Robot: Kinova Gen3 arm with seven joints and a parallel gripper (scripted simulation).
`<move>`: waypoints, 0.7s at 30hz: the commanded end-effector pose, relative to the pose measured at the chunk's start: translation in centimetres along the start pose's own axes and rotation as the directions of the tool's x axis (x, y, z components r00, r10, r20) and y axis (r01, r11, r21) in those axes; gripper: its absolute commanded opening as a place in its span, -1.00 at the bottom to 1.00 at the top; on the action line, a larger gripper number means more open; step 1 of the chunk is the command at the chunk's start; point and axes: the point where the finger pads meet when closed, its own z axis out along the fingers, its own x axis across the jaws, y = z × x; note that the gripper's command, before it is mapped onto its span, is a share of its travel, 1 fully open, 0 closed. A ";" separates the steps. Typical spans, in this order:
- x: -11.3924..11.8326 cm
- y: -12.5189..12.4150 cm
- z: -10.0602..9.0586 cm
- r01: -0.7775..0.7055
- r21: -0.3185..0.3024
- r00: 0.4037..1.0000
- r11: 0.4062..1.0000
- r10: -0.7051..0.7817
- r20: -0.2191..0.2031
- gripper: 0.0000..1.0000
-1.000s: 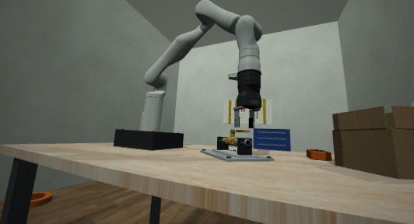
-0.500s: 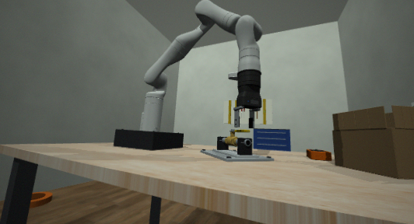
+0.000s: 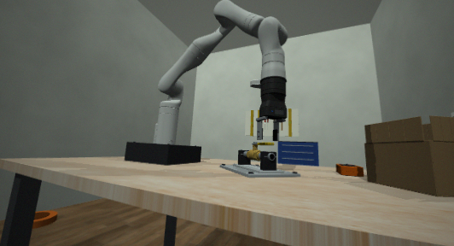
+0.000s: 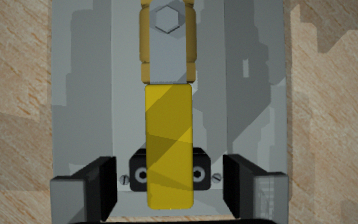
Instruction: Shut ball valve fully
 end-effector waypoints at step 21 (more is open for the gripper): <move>0.0 0.1 0.7 0.000 -0.002 1.000 1.000 0.000 -0.002 1.00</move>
